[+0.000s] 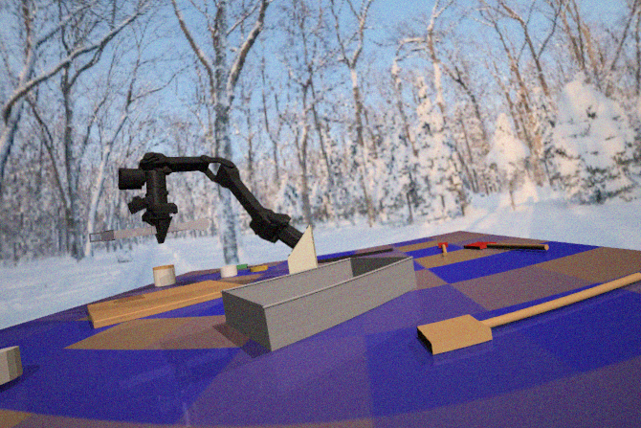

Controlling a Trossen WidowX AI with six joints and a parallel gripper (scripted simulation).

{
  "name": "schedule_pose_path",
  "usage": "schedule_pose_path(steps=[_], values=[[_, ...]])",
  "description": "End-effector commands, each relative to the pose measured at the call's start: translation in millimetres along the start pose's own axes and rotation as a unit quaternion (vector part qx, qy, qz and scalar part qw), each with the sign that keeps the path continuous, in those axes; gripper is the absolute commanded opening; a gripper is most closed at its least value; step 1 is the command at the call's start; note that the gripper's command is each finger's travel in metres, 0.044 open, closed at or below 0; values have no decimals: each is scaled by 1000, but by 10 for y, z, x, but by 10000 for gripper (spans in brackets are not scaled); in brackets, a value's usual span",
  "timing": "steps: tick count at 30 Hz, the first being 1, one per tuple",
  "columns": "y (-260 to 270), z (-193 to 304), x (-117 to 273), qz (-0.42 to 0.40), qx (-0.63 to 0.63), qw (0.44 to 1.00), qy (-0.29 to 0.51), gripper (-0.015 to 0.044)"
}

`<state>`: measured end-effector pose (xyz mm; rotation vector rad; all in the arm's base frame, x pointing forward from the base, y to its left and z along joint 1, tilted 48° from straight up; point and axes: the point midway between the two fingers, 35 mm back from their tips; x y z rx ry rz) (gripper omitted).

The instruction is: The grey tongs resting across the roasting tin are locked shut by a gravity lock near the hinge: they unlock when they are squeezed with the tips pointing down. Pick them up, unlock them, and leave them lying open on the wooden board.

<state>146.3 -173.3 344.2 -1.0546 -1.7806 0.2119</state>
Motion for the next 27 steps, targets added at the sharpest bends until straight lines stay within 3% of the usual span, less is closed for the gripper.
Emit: schedule_pose_path(steps=[1, 27], values=[[8, 32, -22, -18, -22, 999, -20, -150], [-37, 46, -84, -72, -131, 956, -252, -150]])
Point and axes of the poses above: the point midway between the two fingers, 35 mm back from their tips, its own x axis back along the fingers, its own y axis across the jaws, z = x × y, and after that the axes turned 9 degrees about x, right-handed
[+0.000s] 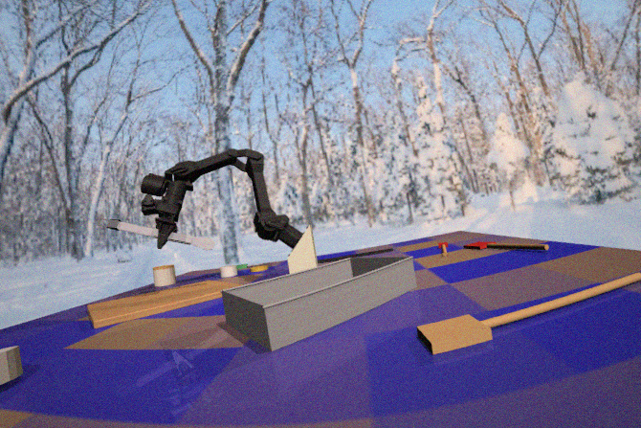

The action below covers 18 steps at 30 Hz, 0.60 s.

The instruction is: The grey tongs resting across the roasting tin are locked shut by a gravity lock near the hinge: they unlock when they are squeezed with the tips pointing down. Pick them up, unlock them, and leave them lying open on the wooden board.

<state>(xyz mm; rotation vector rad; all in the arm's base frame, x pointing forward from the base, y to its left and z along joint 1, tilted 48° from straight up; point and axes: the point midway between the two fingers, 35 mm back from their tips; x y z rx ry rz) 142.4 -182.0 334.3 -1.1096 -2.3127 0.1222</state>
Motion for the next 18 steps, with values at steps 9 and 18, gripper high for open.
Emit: schedule_pose_path(steps=[9, 18], values=[[-39, -59, 118, 1, 13, 990, -141, -150], [-40, -63, 240, 17, 52, 970, -235, -150]])
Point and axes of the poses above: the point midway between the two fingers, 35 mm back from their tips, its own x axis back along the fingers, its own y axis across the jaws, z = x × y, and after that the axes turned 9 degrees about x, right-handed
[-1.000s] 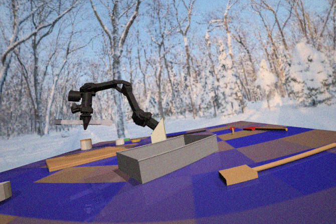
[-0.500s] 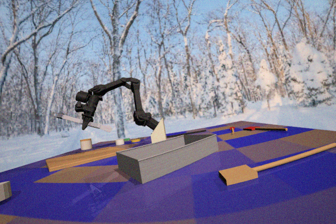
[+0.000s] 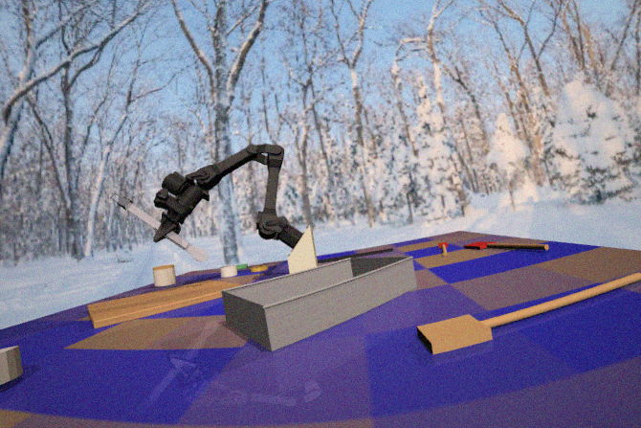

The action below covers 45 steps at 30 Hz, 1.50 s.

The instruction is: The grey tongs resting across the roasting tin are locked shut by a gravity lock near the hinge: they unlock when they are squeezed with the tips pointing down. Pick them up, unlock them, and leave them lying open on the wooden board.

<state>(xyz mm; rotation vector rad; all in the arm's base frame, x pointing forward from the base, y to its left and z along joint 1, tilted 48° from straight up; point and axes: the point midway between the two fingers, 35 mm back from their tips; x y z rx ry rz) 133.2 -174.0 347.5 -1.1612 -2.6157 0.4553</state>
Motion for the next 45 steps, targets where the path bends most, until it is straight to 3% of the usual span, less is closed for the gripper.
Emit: schedule_pose_path(steps=[1, 17, 45], values=[[12, -47, 80, 5, 28, 998, -52, -150], [150, -36, 349, 33, 167, 966, -194, -150], [153, -35, 352, 33, 169, 966, -195, -150]])
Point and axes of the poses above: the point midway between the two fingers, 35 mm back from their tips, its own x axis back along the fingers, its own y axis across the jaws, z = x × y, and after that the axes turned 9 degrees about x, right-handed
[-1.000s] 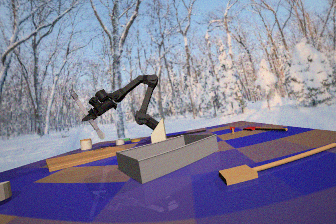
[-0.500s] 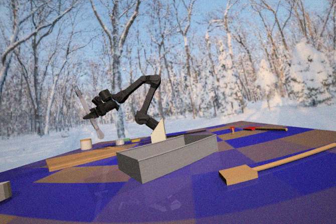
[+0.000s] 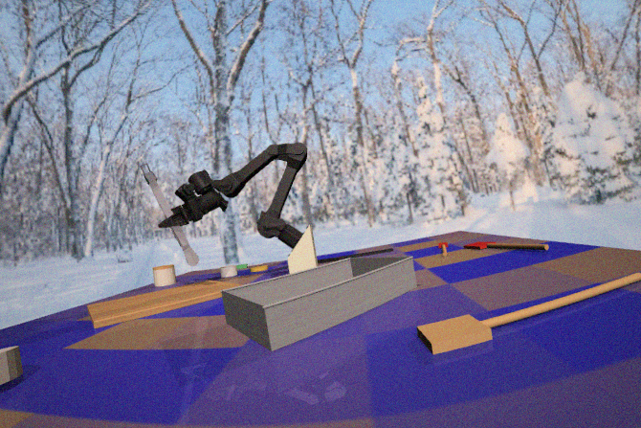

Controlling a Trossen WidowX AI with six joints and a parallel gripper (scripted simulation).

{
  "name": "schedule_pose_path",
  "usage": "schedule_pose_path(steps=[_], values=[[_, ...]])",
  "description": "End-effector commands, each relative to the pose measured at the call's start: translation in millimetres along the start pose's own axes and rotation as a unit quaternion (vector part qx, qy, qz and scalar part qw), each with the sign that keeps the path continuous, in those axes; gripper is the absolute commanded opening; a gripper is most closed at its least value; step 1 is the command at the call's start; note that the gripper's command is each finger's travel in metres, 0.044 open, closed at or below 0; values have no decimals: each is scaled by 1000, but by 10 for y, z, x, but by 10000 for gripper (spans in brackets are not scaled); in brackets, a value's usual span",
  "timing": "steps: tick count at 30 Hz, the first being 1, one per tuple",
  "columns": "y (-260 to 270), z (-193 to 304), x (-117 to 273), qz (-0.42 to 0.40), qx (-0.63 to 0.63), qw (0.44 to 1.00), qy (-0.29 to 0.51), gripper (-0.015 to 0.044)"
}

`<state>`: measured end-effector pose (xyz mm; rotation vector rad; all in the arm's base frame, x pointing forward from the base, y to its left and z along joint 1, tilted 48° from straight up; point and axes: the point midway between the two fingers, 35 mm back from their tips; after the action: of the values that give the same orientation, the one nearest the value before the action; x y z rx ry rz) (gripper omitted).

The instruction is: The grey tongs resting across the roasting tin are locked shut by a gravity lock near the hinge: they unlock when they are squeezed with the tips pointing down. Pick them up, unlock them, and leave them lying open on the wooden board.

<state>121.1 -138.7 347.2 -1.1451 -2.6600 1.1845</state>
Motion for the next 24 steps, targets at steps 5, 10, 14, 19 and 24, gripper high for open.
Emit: schedule_pose_path(steps=[5, 10, 14, 19, 24], values=[[3, -18, 2, -2, 4, 1000, -4, -150], [0, -17, 0, -2, 2, 1000, -3, -150], [-18, -7, -35, -5, -15, 1000, 10, -150], [-58, 22, -110, -11, -57, 997, 44, -150], [-75, 61, -192, -22, -94, 992, 84, -150]])
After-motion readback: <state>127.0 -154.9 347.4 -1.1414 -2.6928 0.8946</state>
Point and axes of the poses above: the point midway between the two fingers, 35 mm back from their tips, its own x axis back along the fingers, its own y axis across the jaws, z = x × y, and after that the axes turned 9 degrees about x, right-handed
